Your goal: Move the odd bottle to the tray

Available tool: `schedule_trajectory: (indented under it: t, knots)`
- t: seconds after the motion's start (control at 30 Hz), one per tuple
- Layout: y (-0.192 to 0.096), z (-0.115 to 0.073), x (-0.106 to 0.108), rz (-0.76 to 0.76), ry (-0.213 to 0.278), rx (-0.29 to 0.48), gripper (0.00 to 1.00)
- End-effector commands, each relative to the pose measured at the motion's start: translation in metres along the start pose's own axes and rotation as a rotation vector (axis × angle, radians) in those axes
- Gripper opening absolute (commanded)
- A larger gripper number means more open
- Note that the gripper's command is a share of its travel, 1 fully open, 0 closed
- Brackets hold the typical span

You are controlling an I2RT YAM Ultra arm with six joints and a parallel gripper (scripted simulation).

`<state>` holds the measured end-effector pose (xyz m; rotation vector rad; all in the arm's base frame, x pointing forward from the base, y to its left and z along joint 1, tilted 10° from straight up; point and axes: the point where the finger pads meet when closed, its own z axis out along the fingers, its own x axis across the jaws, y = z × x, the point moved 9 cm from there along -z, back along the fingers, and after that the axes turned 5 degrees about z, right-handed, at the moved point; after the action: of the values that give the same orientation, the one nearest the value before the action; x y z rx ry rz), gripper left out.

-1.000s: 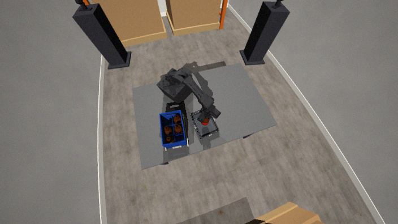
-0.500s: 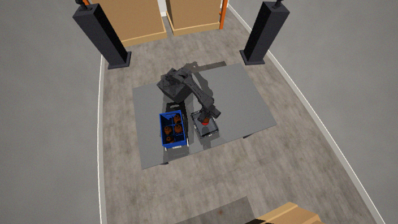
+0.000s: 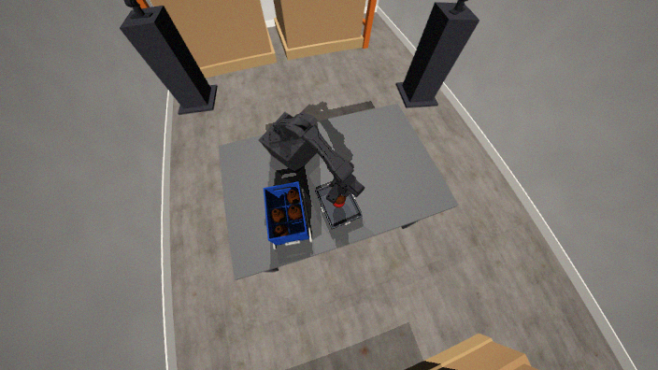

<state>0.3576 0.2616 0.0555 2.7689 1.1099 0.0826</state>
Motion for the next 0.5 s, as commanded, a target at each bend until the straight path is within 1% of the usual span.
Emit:
schedule_trajectory:
  t: [0.0,0.07,0.13,0.17,0.47]
  knots:
    - [0.003,-0.002,0.0,0.001,0.019,-0.008,0.0]
    - [0.003,-0.002,0.0,0.001,0.019,-0.008,0.0]
    - [0.001,-0.012,0.005,-0.003,0.05,-0.011,0.0]
    - [0.002,-0.013,0.007,-0.002,0.058,-0.011,0.0]
    - [0.003,-0.012,0.006,0.0,0.051,-0.012,0.0]
